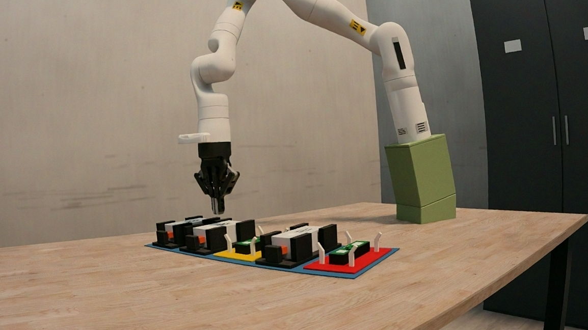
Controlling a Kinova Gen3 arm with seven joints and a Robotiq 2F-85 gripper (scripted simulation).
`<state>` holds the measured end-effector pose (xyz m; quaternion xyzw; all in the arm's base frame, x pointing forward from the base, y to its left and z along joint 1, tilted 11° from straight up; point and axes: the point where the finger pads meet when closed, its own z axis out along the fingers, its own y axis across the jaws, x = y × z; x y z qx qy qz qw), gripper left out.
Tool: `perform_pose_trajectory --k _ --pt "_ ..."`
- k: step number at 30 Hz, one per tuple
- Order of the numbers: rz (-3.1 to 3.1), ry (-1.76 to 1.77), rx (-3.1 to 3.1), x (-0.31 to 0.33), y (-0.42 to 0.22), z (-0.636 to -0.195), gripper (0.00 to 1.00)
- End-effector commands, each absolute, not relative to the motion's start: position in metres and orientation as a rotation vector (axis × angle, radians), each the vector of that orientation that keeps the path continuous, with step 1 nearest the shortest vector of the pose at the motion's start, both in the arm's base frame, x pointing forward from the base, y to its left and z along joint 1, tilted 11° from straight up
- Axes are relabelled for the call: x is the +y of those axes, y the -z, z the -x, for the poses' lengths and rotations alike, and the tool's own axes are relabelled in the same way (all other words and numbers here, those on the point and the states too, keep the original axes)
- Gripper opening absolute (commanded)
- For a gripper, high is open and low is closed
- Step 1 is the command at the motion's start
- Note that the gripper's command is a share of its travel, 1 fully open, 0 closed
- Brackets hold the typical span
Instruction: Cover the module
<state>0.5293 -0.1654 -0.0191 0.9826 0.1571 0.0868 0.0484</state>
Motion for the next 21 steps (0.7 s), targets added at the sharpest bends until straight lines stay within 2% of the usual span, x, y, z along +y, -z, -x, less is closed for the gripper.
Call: perform_pose_trajectory --k 1,2,21 --pt "-2.994 -0.267 0.479 -0.1656 0.0181 -0.5299 0.0" --pt "-2.994 -0.267 0.479 -0.1656 0.0181 -0.5299 1.0" --pt "-2.994 -0.267 0.479 -0.1656 0.0181 -0.5299 1.0"
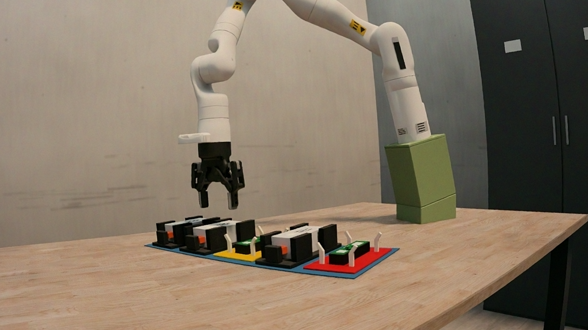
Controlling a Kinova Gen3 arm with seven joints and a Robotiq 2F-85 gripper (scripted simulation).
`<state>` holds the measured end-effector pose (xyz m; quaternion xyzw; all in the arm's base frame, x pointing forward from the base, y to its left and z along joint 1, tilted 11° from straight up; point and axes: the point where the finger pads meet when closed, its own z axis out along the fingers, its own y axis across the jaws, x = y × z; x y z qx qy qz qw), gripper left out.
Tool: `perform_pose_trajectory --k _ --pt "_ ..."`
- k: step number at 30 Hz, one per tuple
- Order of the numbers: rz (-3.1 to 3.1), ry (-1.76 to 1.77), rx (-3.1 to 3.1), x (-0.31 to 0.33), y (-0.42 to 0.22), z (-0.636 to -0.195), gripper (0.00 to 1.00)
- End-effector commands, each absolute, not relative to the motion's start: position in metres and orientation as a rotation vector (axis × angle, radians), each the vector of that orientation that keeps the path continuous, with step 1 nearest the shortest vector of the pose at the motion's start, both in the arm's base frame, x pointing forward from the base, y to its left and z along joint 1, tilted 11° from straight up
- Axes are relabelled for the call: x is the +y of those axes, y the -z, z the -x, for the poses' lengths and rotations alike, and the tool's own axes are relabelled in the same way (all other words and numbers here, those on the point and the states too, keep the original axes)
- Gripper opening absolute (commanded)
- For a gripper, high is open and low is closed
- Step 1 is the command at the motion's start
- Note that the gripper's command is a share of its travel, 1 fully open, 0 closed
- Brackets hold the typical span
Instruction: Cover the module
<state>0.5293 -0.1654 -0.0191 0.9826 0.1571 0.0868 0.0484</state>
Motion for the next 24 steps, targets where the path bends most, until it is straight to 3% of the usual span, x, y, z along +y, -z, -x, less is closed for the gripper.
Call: perform_pose_trajectory --k 1,24 --pt "-2.994 -0.267 0.479 -0.1656 0.0181 -0.5299 1.0" --pt "-2.994 -0.267 0.479 -0.1664 0.0277 -0.5317 1.0"
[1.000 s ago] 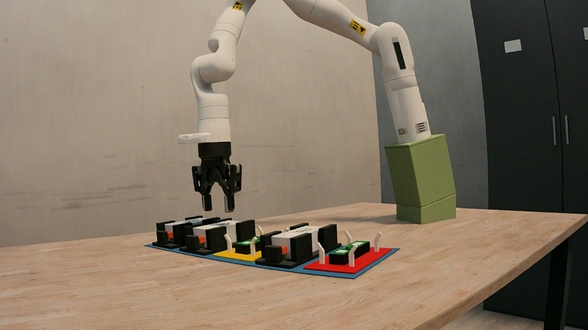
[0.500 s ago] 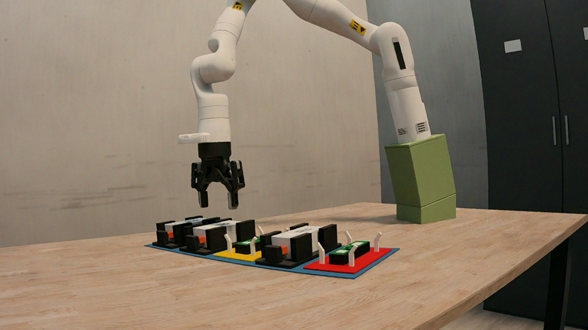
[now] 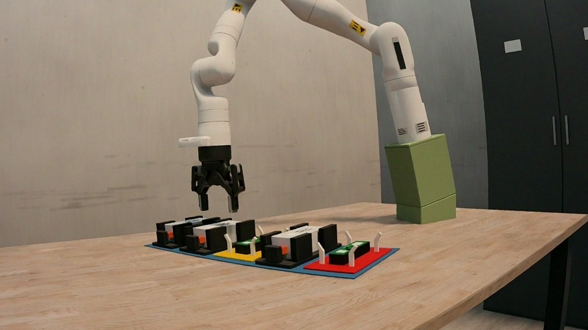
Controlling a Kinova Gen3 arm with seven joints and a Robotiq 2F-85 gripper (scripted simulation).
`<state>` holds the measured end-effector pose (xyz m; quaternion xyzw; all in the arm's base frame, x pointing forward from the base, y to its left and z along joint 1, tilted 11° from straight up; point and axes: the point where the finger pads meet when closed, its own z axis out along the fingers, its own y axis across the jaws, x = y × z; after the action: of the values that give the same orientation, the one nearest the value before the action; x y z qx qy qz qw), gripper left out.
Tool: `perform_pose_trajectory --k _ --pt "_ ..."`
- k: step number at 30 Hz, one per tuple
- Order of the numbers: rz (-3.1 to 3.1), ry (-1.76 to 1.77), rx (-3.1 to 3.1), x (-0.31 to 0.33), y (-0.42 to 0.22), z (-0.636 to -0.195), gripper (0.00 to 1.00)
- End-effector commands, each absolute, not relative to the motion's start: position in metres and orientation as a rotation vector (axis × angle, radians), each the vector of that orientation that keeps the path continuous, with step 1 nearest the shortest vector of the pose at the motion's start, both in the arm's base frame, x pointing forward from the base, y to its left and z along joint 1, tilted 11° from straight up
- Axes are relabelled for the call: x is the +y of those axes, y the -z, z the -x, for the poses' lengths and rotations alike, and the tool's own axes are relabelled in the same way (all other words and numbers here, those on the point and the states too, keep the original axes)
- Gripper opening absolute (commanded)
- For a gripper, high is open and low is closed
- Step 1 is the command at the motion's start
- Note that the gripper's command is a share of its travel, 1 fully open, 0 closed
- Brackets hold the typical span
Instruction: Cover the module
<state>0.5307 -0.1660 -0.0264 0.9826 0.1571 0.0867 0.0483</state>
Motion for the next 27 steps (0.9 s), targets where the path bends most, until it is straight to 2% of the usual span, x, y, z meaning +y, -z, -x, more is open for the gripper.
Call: perform_pose_trajectory --k 1,27 --pt "-2.994 -0.267 0.479 -0.166 0.028 -0.532 1.0" --pt "-2.994 -0.267 0.479 -0.167 0.04 -0.534 1.0"
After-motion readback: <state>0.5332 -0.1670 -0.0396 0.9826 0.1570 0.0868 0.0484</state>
